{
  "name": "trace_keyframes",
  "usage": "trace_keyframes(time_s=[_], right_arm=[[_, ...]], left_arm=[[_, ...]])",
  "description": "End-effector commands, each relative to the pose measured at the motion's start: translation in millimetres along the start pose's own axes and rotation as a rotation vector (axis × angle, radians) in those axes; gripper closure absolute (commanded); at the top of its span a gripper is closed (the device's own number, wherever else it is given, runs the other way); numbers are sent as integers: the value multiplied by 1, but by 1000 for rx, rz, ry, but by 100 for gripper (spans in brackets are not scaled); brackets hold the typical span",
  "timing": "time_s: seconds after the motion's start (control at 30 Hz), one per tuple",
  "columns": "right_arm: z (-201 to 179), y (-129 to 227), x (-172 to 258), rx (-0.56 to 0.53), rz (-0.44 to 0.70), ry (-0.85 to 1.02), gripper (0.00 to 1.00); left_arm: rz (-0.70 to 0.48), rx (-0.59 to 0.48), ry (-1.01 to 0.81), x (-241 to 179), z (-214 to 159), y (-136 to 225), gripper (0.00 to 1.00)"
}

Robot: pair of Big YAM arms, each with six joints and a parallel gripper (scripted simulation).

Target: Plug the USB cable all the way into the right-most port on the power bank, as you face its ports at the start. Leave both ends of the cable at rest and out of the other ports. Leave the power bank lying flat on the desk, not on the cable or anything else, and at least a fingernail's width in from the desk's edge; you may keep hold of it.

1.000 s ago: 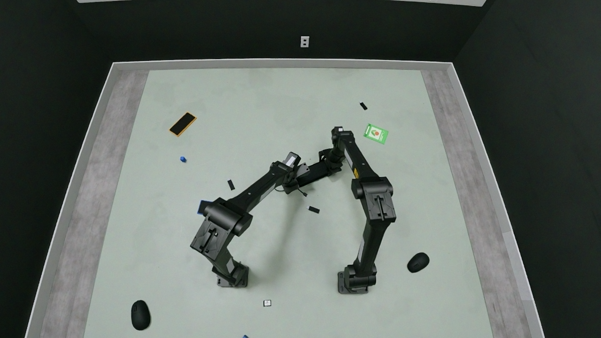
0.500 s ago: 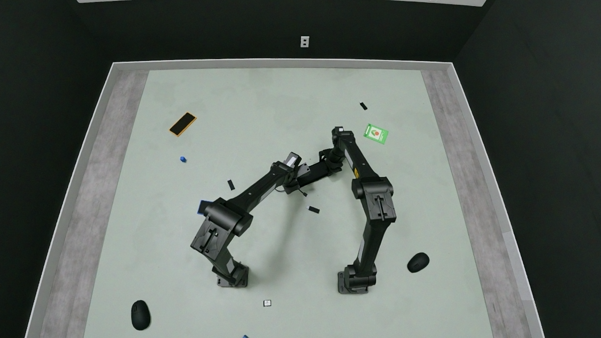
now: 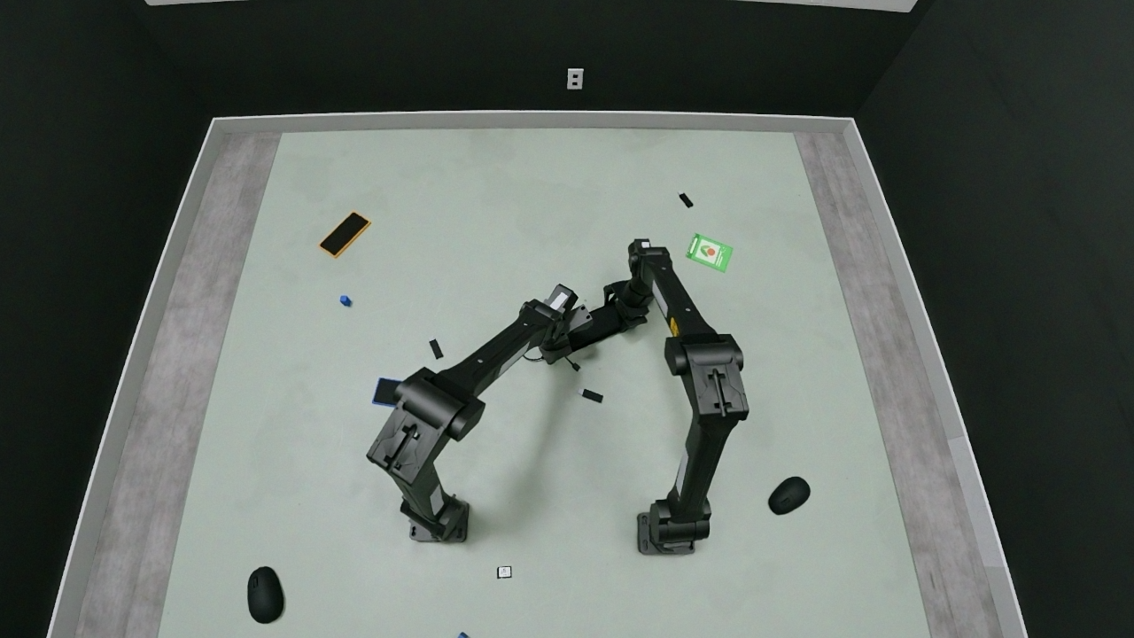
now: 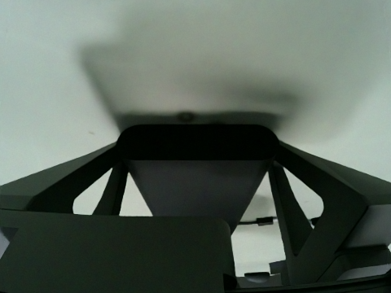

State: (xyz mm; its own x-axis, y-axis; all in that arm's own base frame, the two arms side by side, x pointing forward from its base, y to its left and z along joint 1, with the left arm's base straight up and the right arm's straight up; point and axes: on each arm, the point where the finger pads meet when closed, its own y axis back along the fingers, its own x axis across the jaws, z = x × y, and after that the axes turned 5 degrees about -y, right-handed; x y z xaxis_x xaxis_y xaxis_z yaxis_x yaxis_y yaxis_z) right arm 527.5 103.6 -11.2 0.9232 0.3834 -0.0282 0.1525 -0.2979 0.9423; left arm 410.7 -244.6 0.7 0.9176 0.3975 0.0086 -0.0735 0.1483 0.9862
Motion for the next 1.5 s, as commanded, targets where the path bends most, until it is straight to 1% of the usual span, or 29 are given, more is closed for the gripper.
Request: trace_keyframes(time_s=[0.0,1.03,1.13,1.2,1.23,1.47], right_arm=[[-67,-25,2,73,-61,79,21],[-64,-24,3,70,-58,76,21],[-59,-21,3,64,-51,70,21],[-59,-21,3,64,-51,70,21],[-52,-16,6,53,-36,56,21],[-9,11,18,-5,41,4,21]], left_arm=[[37,-96,-31,19,77,3,93],[37,-96,-31,19,77,3,93],[37,-96,-31,19,74,4,60],[37,-96,-31,19,74,4,60],[41,-106,-32,19,80,4,60],[63,-141,-47,11,80,33,60]])
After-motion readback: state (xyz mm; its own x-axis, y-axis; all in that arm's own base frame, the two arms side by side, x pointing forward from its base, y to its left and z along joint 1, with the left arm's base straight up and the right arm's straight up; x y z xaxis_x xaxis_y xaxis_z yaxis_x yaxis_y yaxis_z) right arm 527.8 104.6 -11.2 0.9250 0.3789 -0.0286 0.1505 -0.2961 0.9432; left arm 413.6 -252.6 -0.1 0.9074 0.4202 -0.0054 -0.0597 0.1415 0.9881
